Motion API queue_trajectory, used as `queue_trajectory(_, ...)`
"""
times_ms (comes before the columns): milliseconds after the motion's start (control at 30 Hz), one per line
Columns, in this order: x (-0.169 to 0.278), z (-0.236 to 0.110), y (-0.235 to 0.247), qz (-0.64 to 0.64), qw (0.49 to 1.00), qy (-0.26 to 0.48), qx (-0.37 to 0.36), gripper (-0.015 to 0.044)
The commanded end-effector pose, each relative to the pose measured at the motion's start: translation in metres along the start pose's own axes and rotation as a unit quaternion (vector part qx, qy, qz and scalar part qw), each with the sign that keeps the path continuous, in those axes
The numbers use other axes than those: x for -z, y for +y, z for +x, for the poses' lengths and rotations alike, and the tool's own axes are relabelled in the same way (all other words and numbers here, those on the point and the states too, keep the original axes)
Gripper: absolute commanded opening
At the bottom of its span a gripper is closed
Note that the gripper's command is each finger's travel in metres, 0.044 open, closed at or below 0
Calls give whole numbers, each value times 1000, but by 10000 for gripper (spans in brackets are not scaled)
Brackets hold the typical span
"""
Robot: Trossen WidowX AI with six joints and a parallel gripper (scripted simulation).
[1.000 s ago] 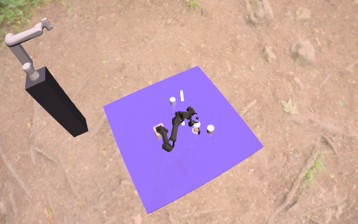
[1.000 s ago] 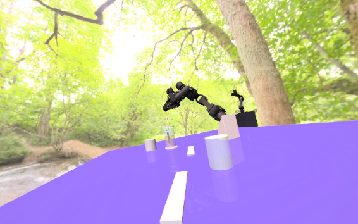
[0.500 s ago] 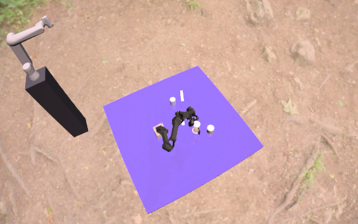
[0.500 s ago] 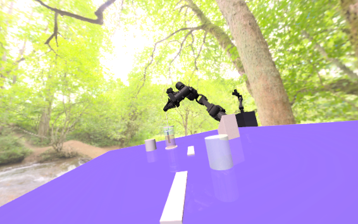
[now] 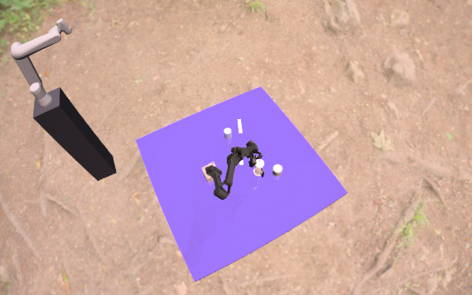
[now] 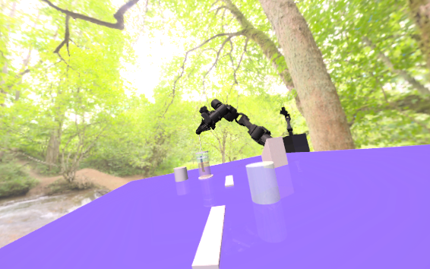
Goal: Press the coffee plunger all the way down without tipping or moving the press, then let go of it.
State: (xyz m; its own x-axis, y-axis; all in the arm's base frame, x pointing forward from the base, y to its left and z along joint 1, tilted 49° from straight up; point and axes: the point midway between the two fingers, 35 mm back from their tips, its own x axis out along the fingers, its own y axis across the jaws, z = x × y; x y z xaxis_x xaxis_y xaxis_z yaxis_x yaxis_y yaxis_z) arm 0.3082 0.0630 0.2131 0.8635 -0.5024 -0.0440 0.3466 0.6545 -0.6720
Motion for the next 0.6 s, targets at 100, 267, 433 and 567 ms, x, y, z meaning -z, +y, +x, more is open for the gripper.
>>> queue_trajectory(100, 14, 9, 3, -4, 1000, 4, -1, 115)
queue_trajectory(267, 20, 14, 3, -3, 1000, 4, -1, 115)
queue_trajectory(433, 27, 19, 4, -3, 1000, 4, -1, 115)
queue_trajectory(567, 32, 22, 4, -3, 1000, 4, -1, 115)
